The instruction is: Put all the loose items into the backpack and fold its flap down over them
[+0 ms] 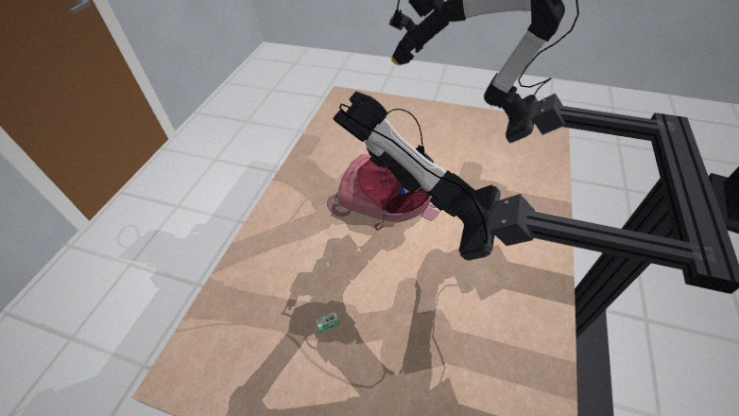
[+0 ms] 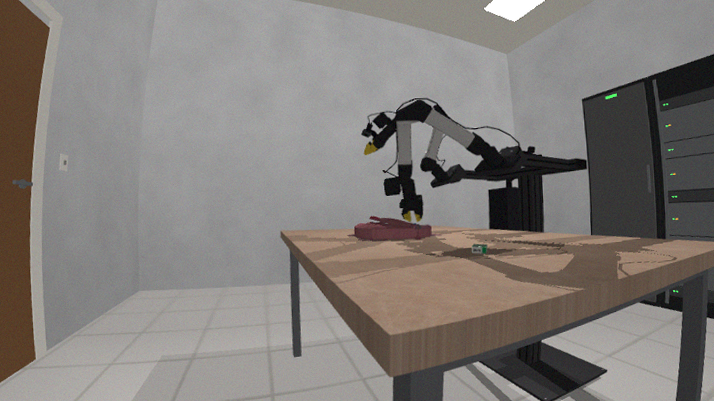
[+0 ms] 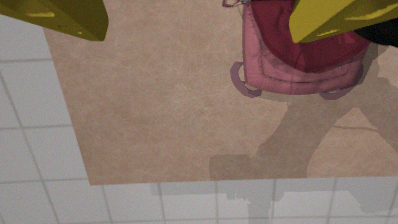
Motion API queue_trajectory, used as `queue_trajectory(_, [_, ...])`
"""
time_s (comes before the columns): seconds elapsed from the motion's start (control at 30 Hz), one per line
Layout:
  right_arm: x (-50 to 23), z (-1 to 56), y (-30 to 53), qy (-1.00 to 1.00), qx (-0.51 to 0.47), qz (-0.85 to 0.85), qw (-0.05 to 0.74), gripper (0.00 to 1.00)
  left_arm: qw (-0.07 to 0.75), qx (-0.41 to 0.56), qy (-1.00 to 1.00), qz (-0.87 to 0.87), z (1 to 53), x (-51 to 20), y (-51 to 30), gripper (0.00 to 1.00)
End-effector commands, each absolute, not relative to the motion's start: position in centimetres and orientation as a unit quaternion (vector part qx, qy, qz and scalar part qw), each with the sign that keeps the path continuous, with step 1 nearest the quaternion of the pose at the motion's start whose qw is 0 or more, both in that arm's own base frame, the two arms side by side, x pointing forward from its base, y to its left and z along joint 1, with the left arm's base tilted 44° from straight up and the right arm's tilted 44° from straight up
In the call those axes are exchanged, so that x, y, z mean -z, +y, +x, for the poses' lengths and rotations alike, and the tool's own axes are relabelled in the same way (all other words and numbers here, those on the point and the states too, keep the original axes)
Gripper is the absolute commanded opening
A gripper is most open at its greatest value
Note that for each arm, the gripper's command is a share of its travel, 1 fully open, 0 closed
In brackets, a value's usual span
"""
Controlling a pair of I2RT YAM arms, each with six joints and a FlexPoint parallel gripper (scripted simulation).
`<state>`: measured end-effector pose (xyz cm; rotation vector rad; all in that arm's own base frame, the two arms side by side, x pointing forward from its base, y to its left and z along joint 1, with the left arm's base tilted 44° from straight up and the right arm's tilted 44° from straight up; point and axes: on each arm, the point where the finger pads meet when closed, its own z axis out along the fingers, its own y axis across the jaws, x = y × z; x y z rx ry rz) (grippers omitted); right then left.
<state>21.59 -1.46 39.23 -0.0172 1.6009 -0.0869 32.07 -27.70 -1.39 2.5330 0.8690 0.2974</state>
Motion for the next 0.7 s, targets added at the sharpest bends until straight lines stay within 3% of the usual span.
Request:
queue_trajectory(0.0, [-39.8,21.3,-1.4,0.711,0.039,-0.009,0.702,0.9,0.234,-0.118,0.316,0.912,32.2,-0.5,-28.1,0.34])
queue_trajectory(0.1, [-39.8,21.3,-1.4,0.711,0.039,-0.009,0.702,0.9,0.236,-0.12,0.317,0.911,32.5,-0.7,-28.1,0.34])
queue_trajectory(0.13, [-39.8,21.3,-1.4,0.711,0.039,-0.009,0.702,0.9,0.237,-0.12,0.317,0.91,32.5,-0.8,-28.1,0.77])
queue_trajectory(0.67, [-39.8,21.3,-1.4,0.711,0.039,-0.009,0.702,0.9,0.231,-0.119,0.32,0.911,32.3,-1.1,-27.4,0.77])
